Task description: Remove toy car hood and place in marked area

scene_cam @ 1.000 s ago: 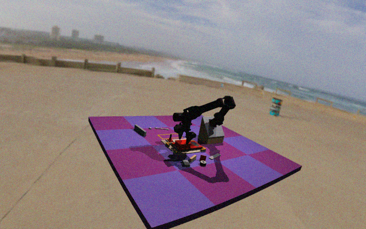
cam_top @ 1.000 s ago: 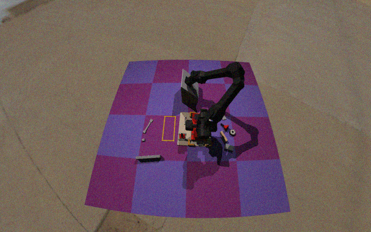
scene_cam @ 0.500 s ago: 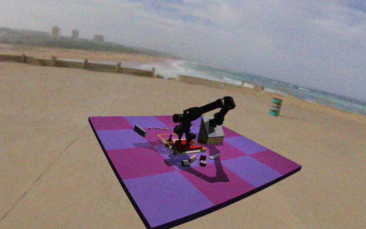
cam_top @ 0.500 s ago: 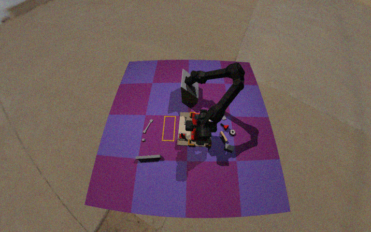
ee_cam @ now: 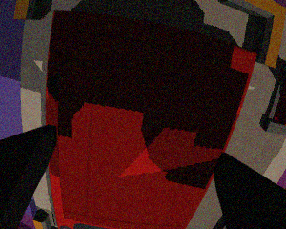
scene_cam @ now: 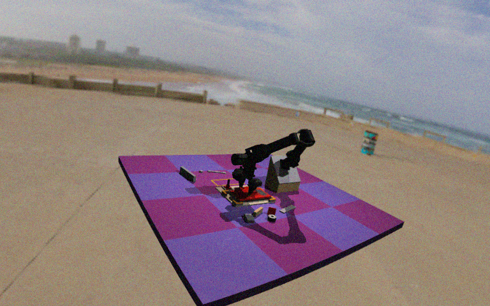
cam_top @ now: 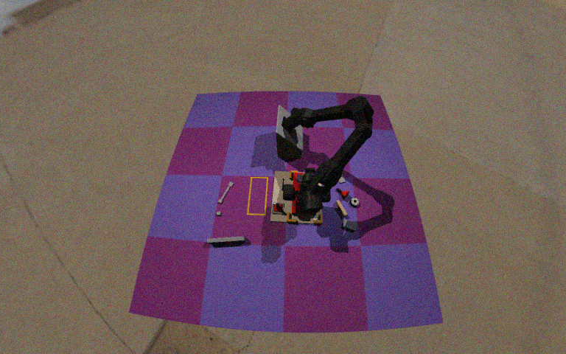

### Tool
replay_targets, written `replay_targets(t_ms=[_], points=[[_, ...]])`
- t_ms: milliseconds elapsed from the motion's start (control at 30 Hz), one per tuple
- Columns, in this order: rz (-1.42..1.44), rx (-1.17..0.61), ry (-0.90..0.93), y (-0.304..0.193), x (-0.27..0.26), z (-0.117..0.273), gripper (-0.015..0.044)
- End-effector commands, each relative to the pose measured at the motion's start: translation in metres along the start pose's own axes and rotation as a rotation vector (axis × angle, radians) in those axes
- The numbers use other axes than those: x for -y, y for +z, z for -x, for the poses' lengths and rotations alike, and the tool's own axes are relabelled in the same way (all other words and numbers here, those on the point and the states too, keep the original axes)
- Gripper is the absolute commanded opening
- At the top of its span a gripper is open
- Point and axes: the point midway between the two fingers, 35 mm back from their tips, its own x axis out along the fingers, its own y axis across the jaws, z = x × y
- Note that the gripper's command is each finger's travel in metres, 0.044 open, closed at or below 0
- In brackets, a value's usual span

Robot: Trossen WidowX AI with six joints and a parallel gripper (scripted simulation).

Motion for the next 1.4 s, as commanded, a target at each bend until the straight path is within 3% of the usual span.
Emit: replay_targets(t_ms=[0, 300, 667, 1367], points=[[0.001, 0.0, 0.0, 0.0, 0.0, 0.0, 0.0335], [0.001, 0.0, 0.0, 0.0, 0.0, 0.0, 0.0275], [0.0, 0.0, 0.0, 0.0, 0.0, 0.006, 0.0], [-0.001, 0.0, 0.0, 0.0, 0.0, 0.019, 0.0]])
